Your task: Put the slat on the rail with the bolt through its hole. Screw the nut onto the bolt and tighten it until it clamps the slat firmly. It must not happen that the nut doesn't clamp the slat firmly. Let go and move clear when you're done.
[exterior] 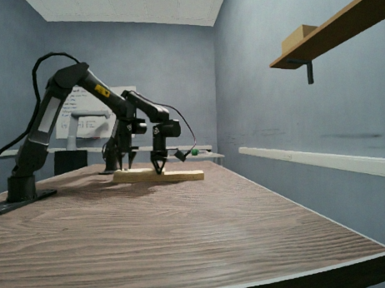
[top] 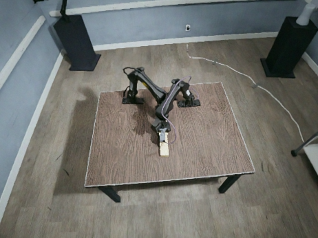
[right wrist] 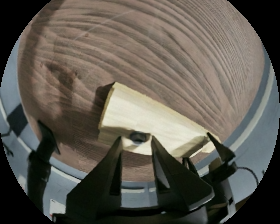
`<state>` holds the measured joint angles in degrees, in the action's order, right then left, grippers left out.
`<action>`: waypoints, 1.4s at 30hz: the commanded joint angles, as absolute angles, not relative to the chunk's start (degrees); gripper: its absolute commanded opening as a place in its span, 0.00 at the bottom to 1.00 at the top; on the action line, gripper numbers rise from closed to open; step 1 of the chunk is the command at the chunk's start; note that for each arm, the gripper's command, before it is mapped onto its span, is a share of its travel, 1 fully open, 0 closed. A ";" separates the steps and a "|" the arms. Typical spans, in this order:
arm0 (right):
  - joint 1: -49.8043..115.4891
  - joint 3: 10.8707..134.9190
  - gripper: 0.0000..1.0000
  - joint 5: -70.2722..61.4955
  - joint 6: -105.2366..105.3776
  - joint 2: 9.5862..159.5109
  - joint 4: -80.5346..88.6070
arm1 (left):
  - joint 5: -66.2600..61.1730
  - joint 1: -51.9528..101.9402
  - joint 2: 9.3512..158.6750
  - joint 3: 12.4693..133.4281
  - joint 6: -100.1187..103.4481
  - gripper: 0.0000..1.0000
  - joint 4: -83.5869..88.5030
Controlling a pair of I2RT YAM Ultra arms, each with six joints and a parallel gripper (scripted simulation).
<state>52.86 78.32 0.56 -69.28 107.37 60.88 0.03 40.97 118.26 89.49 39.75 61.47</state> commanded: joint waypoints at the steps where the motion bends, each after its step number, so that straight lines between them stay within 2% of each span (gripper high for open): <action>1: 52.82 80.20 0.34 0.03 -71.81 107.13 62.34 | 0.05 40.97 117.82 89.74 39.73 0.72 61.43; 21: 52.81 80.33 0.34 -0.06 -71.92 107.24 62.48 | 0.05 40.97 117.82 89.74 39.73 0.72 61.43; 26: 52.85 79.03 0.30 0.40 -71.37 107.08 61.42 | 0.05 40.97 117.82 89.74 39.73 0.72 61.43; 39: 52.86 78.57 0.11 0.55 -71.18 107.02 61.04 | 0.05 40.97 117.82 89.74 39.73 0.72 61.43; 42: 52.86 78.57 0.11 0.55 -71.18 107.02 61.04 | 0.05 40.97 117.82 89.74 39.73 0.72 61.43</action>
